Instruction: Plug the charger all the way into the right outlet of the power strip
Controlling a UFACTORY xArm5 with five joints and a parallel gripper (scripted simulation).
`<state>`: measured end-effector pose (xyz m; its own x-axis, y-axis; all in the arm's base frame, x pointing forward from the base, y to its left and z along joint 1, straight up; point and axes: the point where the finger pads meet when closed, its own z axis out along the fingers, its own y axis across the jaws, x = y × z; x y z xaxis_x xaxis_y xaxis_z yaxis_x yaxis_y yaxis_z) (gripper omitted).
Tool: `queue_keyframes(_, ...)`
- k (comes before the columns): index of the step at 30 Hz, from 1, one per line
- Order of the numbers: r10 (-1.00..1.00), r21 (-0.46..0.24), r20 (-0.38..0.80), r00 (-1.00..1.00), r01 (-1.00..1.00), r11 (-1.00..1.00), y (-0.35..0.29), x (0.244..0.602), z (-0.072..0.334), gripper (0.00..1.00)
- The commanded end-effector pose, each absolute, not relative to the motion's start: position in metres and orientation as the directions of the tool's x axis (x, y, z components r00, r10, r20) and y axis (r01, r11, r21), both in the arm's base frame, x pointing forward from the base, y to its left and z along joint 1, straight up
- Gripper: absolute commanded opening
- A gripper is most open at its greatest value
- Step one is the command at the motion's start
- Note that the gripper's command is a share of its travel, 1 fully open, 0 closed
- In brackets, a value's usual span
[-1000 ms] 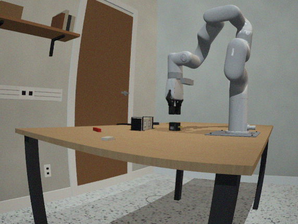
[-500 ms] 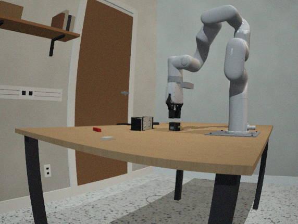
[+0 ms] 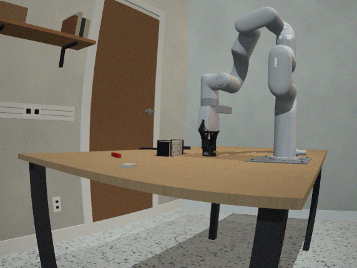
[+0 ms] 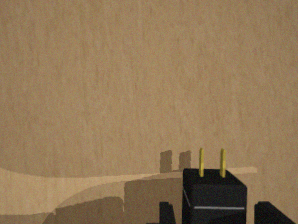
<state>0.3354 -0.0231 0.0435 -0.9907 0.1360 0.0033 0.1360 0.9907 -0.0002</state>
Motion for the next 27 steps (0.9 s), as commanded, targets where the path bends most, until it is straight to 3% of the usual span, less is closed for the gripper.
queue_keyframes(1,0.136,0.0,0.0,-0.991,0.136,0.991,-0.023,0.338,0.034,0.53)
queue_keyframes(27,0.136,0.0,0.0,-0.991,0.136,0.991,-0.023,0.338,0.017,0.53)
